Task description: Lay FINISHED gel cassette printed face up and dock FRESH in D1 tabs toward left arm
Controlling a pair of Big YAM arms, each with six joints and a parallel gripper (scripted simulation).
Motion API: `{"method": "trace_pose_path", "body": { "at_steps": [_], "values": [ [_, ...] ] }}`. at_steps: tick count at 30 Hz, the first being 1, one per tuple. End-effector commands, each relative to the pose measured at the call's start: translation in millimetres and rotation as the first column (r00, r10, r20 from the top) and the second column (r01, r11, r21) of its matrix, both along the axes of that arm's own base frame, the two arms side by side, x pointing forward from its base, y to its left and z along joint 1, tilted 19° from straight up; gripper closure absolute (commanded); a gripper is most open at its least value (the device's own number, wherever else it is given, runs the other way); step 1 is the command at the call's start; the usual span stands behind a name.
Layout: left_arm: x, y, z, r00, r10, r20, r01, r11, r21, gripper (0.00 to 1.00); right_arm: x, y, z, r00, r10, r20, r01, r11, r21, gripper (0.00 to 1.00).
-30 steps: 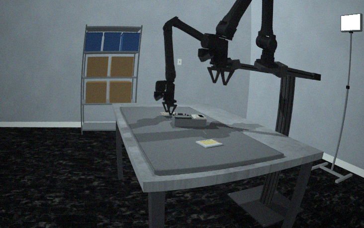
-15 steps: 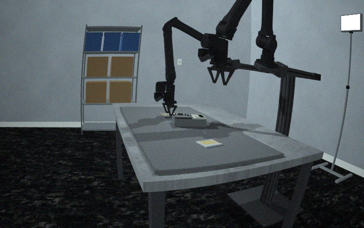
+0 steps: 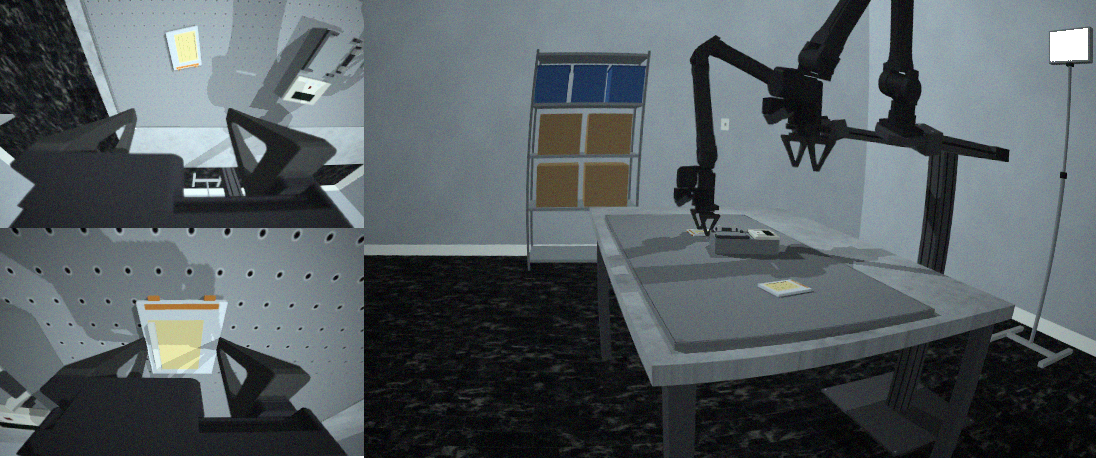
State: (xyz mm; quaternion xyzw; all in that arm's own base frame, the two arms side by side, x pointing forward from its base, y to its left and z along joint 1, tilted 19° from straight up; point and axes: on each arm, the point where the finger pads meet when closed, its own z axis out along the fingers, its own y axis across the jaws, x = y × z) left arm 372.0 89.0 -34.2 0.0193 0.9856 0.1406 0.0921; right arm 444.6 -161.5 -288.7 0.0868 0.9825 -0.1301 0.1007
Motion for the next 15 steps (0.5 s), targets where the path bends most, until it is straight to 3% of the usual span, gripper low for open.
{"method": "trace_pose_path", "body": {
  "at_steps": [1, 15],
  "values": [
    [0.6, -5.3, 6.8, 1.000, -0.006, 0.010, 0.006, 1.000, 0.002, 0.00, -1.6, -3.7, -5.4, 1.000, 0.001, -0.002, -0.001, 1.000, 0.000, 1.00],
    [0.6, -5.3, 6.8, 1.000, -0.006, 0.010, 0.006, 1.000, 0.002, 0.00, 2.4, 0.1, 2.6, 1.000, 0.002, 0.006, -0.002, 1.000, -0.001, 1.00]
  ]
}}
